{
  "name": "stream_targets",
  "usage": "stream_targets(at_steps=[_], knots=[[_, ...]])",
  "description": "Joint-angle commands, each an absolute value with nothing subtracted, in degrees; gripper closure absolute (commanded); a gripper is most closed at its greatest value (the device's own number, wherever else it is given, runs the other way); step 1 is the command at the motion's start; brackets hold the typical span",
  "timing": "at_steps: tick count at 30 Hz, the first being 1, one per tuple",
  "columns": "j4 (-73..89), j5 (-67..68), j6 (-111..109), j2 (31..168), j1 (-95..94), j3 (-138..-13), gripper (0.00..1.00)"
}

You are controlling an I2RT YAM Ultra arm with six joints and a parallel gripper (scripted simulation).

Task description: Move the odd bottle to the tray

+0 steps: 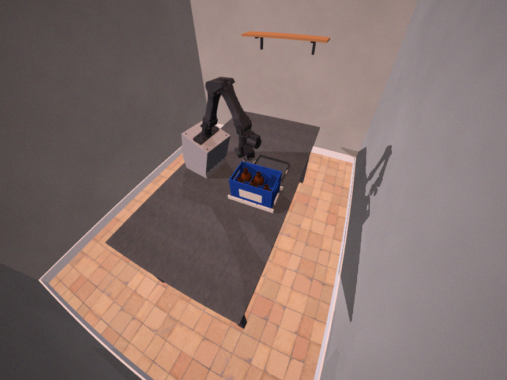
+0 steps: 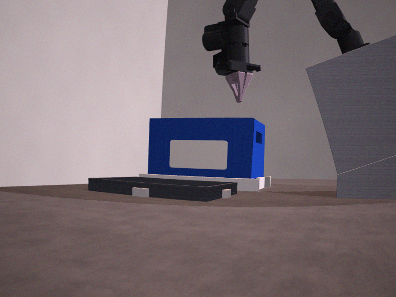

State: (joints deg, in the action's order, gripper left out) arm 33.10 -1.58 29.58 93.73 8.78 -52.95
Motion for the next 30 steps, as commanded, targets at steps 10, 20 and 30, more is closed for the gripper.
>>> stream_targets(at_steps=[10, 20, 30], knots=[[40.58, -3.60, 23.02, 106.75, 16.23, -75.69, 1.00], [43.96, -4.18, 21.45, 109.16, 16.56, -82.70, 0.39], [44.20, -3.93, 21.64, 109.17, 17.27, -82.83, 0.39]])
